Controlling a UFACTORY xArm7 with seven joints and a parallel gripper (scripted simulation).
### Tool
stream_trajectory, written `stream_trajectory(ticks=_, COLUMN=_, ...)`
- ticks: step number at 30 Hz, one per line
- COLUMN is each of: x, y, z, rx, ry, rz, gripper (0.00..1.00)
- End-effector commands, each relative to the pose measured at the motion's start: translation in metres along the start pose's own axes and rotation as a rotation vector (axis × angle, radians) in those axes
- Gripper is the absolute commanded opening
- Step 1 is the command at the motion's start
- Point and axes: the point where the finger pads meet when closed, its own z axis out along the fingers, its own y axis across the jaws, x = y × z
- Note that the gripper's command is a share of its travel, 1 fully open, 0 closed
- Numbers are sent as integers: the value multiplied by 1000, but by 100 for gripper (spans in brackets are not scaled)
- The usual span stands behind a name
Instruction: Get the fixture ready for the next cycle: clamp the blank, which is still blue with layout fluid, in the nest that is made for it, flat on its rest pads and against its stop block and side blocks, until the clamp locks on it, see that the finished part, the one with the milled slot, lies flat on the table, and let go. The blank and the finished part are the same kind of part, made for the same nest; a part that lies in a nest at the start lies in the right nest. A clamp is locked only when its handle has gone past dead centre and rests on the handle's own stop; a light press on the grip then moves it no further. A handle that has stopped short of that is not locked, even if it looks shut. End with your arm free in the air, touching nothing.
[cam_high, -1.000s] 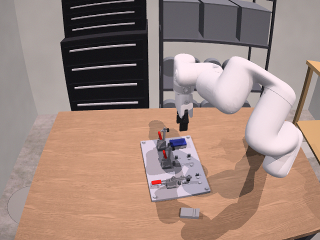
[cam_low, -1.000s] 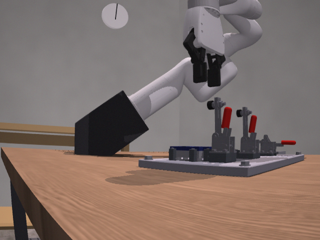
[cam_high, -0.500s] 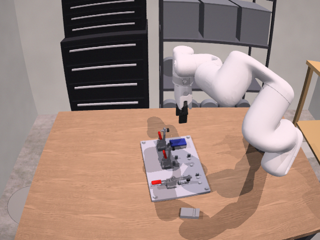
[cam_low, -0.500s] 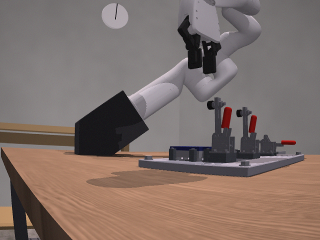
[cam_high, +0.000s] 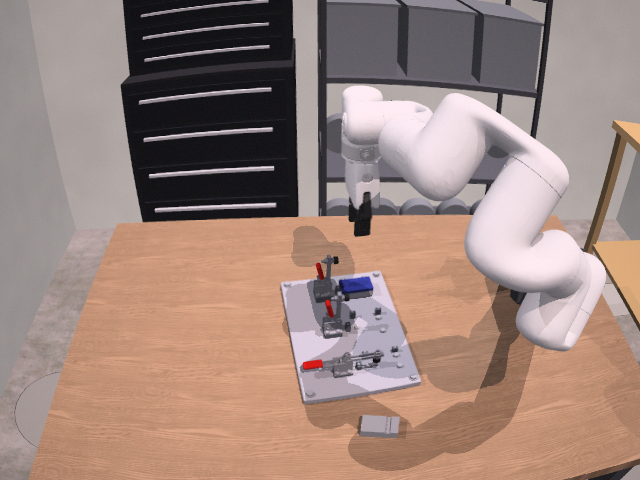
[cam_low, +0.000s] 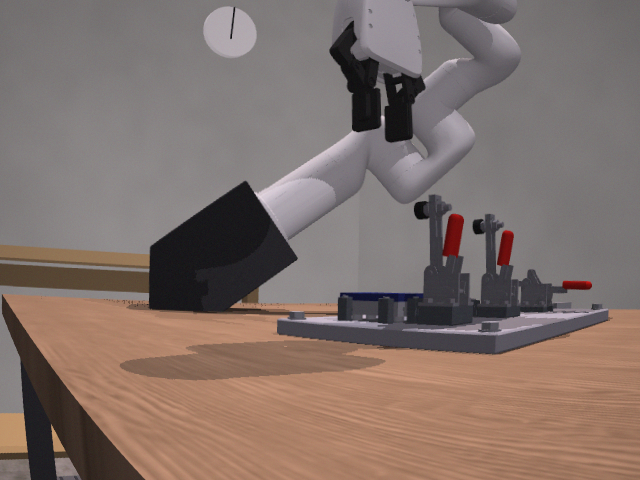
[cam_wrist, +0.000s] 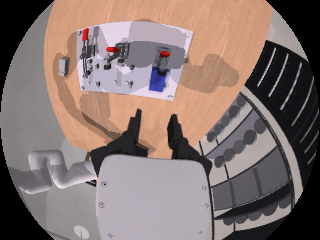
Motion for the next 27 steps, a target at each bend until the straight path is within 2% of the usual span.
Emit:
stream_trajectory(ticks=1, x=1, y=1, z=-3, rx=-5, ry=3, rz=-1, gripper=47)
stream_trajectory(ticks=9, x=1, y=1, z=1, rx=-5, ry=3, rz=-1, gripper=47)
stream_trajectory(ticks=16, x=1, y=1, z=44, rx=-5, ry=3, rz=-1, gripper=47)
stream_trajectory(ticks=19, x=1, y=1, z=56, rx=-5, ry=3, rz=-1, gripper=47)
stream_trajectory(ticks=27, x=5, y=1, z=57, rx=-5, ry=3, rz=-1, gripper=47)
